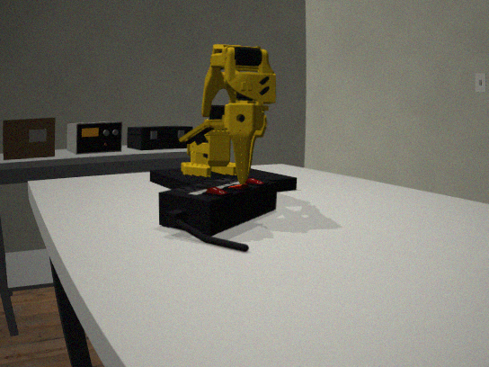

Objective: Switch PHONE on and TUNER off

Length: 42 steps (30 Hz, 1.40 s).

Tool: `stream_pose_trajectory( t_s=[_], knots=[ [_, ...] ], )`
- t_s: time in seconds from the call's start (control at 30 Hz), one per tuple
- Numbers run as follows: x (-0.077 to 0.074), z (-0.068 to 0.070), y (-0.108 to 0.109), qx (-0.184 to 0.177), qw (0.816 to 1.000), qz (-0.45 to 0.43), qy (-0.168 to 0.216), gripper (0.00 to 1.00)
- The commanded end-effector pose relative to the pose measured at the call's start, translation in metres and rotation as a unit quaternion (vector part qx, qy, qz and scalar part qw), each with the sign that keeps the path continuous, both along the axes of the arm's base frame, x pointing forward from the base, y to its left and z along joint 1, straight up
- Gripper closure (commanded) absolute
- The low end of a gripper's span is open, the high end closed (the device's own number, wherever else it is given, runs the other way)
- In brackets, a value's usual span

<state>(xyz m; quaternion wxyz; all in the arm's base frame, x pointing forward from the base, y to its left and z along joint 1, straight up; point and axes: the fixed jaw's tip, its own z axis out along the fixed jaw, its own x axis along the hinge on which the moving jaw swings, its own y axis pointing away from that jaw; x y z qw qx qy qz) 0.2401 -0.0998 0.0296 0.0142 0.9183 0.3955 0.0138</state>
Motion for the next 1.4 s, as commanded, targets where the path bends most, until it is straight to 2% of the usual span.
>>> stream_pose_trajectory(
  t_s=[0.0, 1.03, 1.37],
  knots=[
    [-0.005, -0.012, 0.000, 0.007, 1.000, 0.000, 0.018, 1.00],
    [-0.007, -0.019, 0.002, 0.007, 1.000, 0.001, 0.018, 1.00],
    [-0.003, -0.009, 0.000, 0.007, 1.000, 0.000, 0.018, 1.00]
  ],
)
